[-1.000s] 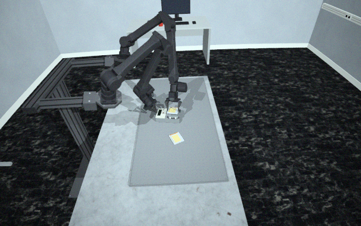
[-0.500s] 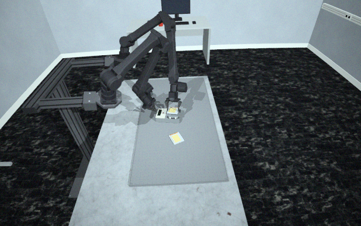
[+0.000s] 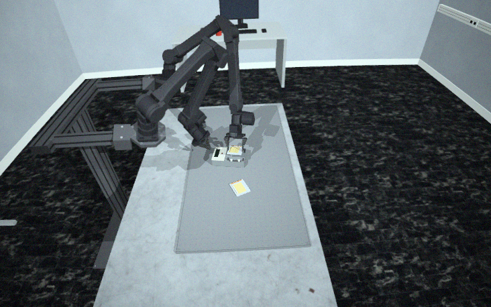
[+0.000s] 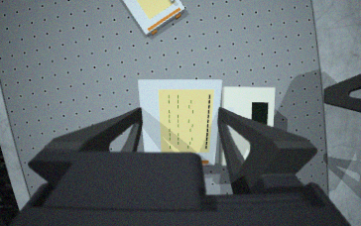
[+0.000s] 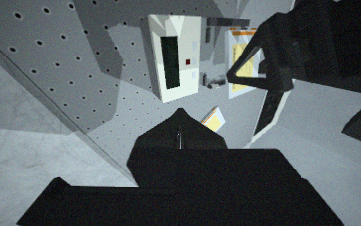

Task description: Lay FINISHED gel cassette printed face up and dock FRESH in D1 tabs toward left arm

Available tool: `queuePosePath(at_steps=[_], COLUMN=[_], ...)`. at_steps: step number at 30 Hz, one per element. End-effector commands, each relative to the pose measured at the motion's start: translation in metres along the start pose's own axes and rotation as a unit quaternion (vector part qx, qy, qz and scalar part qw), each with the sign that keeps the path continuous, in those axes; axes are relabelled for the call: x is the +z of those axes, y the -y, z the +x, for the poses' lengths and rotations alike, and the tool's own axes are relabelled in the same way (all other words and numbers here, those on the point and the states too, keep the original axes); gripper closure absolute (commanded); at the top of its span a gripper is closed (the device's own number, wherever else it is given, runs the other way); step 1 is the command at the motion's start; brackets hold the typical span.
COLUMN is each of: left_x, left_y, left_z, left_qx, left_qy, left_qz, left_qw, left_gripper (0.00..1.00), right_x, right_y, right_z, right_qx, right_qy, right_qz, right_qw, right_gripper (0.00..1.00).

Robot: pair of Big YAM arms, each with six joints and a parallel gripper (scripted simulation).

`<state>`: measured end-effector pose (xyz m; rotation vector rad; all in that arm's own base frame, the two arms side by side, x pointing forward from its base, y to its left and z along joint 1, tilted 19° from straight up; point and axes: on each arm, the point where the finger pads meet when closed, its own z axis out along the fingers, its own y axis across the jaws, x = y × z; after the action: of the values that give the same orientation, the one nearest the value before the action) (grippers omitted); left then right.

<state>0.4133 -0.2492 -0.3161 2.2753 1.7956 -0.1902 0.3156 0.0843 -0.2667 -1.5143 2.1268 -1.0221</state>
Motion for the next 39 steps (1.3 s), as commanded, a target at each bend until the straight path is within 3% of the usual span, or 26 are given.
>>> queuePosePath(at_steps=[1,39], left_x=[-0.002,-0.002], left_y=[-0.007,-0.007], left_z=[-0.004,-0.004], left_qx=[0.007,0.007], left_qy=[0.004,0.004], left_qz=[-0.01,-0.01], left_qw=[1.0,1.0], left_gripper=[1.0,1.0], right_x=[-0.007,-0.035], right_y=[0.0,0.015], right_z=[0.005,0.004], right_qx=[0.0,-0.002], right_qy=[-0.003,-0.003], right_qz=[-0.003,-0.003], right_qw=[1.0,1.0], right_gripper=[1.0,1.0])
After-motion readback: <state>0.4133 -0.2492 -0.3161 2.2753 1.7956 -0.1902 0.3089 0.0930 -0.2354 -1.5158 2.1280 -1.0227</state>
